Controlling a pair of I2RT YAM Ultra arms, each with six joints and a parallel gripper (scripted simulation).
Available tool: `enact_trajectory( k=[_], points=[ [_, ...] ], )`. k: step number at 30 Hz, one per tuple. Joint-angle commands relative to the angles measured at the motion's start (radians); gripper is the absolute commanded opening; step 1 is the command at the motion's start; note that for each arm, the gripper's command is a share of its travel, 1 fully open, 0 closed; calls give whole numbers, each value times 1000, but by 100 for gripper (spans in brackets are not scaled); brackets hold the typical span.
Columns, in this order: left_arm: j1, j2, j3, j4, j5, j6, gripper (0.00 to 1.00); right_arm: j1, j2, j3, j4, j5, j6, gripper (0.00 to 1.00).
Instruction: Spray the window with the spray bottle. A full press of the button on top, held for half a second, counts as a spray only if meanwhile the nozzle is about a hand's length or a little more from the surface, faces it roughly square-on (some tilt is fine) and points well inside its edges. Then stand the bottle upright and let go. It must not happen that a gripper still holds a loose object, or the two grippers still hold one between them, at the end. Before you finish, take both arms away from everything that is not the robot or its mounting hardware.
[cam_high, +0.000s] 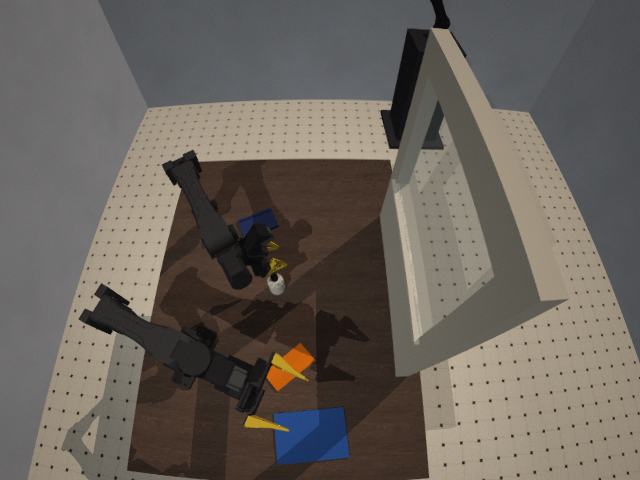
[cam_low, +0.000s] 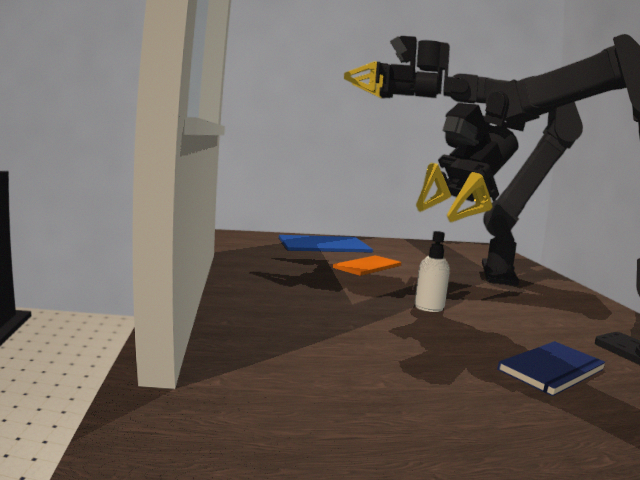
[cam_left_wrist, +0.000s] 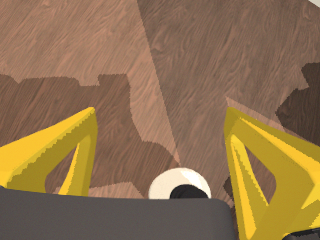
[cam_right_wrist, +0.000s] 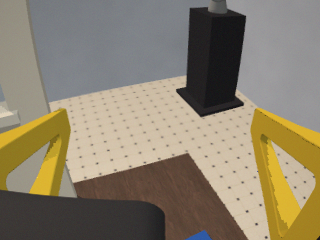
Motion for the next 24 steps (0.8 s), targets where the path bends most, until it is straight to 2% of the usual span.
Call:
enact_trajectory(
  k=[1, 4, 6, 8, 10, 11, 21, 24],
  points=[
    [-77, 41, 46, -117, -111, -140, 69, 8, -5, 35, 5, 6, 4, 100],
    [-155, 81, 66, -174, -164, -219, 69, 8, -5, 35, 5, 6, 4, 100],
    [-155, 81, 66, -174, -164, -219, 69, 8, -5, 35, 5, 6, 4, 100],
    [-165, 147, 79, -223, -182, -289, 69, 8, -5, 35, 5, 6, 4, 100],
    [-186, 183, 60, -110, -158, -296, 69, 8, -5, 35, 5, 6, 4, 100],
    [-201, 193, 7, -90, -161, -304, 69, 8, -5, 35, 5, 6, 4, 100],
    [-267, 317, -86, 57, -211, -374, 69, 8, -5, 35, 5, 6, 4, 100],
    [-264, 306, -85, 67, -211, -366, 69, 8, -5, 35, 5, 6, 4, 100]
  ],
)
